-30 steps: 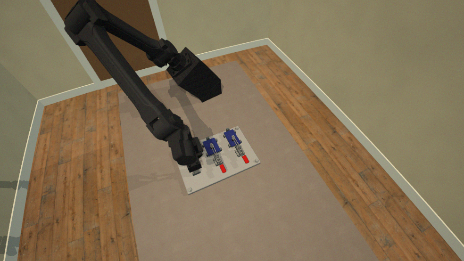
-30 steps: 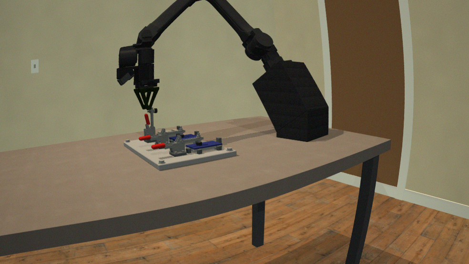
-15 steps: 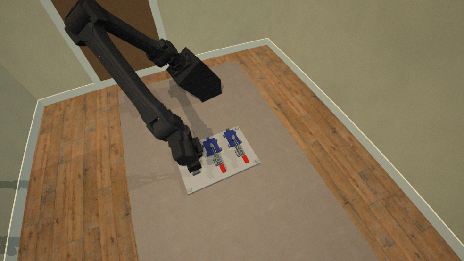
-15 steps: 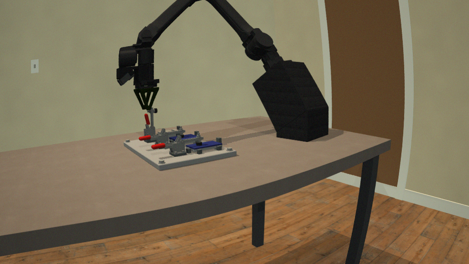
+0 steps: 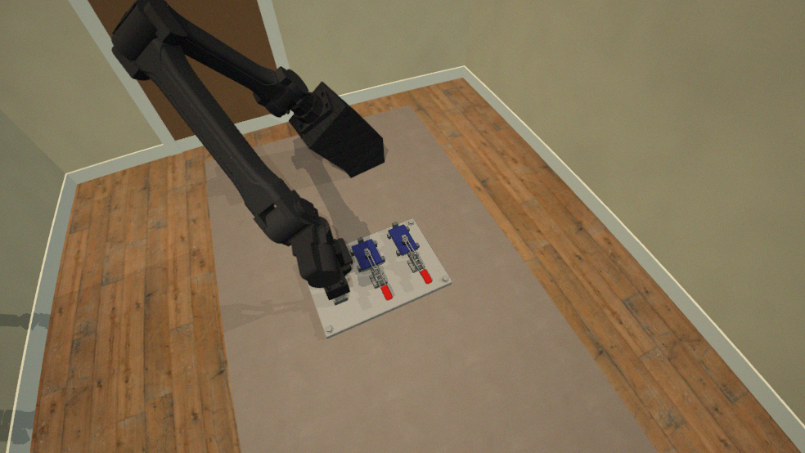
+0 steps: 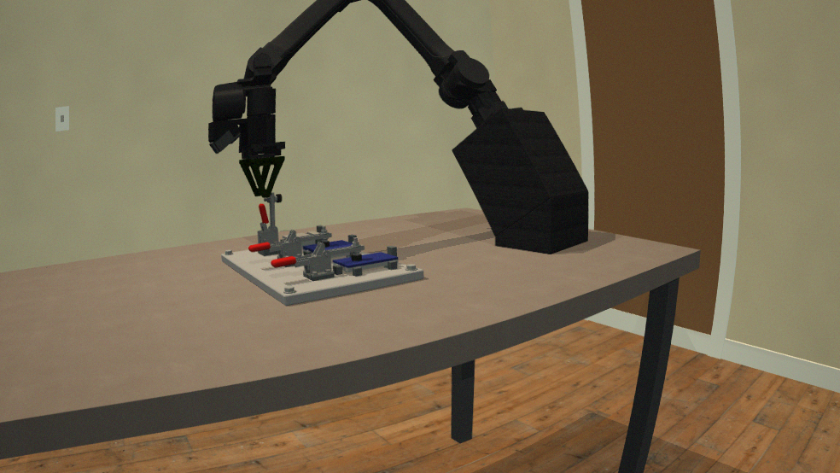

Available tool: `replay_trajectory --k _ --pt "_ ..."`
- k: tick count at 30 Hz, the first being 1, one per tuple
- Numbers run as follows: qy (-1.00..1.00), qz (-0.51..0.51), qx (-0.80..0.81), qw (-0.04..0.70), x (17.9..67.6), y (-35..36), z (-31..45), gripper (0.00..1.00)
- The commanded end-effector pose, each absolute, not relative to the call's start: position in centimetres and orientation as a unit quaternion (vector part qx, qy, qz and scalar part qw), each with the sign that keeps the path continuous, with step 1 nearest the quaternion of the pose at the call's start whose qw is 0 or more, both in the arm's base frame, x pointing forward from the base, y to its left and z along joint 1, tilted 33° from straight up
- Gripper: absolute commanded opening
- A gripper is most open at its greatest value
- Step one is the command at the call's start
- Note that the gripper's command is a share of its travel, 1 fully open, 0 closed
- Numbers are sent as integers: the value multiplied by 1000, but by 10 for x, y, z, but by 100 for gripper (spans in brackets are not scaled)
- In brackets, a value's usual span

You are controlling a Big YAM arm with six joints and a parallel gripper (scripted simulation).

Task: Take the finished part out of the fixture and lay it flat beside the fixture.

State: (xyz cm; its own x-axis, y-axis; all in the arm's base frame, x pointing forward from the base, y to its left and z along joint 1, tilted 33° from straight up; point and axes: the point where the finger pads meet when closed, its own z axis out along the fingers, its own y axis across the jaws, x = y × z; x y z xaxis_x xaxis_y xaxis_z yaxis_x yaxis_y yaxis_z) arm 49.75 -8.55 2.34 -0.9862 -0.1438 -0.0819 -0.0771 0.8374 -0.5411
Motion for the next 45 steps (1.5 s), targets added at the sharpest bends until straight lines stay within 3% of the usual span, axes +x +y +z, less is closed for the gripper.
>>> replay_trajectory --k 1,35,36,45 --pt "957 -279 -47 69 512 -96 23 45" --pt "957 -279 -47 69 512 -96 23 45" --pt "957 -279 -47 69 512 -96 23 92" --pt "957 -279 -51 64 508 -98 17 92"
